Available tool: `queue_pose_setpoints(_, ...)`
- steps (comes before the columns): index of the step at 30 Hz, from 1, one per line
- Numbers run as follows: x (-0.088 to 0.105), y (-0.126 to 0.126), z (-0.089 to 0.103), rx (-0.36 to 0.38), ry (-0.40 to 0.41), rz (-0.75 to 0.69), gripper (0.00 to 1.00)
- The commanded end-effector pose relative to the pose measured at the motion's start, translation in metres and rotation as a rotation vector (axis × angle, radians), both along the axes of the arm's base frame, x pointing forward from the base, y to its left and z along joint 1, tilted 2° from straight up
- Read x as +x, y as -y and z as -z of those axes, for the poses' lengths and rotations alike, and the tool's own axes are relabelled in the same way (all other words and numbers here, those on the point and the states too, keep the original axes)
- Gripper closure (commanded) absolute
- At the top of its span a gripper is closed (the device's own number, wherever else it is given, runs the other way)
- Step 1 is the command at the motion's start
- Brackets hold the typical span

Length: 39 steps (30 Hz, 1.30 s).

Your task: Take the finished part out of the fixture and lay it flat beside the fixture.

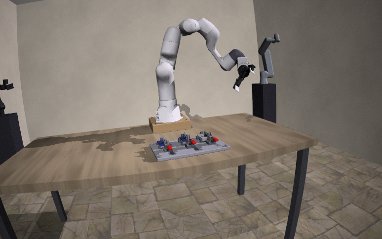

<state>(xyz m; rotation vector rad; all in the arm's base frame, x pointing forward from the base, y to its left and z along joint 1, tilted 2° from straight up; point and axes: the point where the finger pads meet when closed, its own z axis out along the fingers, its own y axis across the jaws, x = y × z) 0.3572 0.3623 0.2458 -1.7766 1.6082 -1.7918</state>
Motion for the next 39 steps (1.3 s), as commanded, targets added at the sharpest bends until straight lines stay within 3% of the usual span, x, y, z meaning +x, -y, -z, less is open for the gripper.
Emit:
queue_pose_setpoints(1,0.000,0.000,0.000,0.000,0.000,0.000,0.00)
queue_pose_setpoints(20,0.002,0.002,0.000,-0.008,-0.009,0.002,0.00)
queue_pose_setpoints(23,0.012,0.017,-0.003,-0.052,-0.067,0.013,0.00)
queue_pose_setpoints(25,0.024,0.037,-0.005,-0.107,-0.149,0.025,0.00)
queue_pose_setpoints(27,0.024,0.037,-0.005,-0.107,-0.149,0.025,0.00)
queue_pose_setpoints(28,0.031,0.051,-0.006,-0.139,-0.204,0.031,0.00)
queue_pose_setpoints(34,0.031,0.051,-0.006,-0.139,-0.204,0.031,0.00)
queue_pose_setpoints(35,0.038,0.066,-0.007,-0.173,-0.270,0.035,0.00)
queue_pose_setpoints(38,0.038,0.066,-0.007,-0.173,-0.270,0.035,0.00)
queue_pose_setpoints(39,0.046,0.084,-0.008,-0.206,-0.347,0.037,0.00)
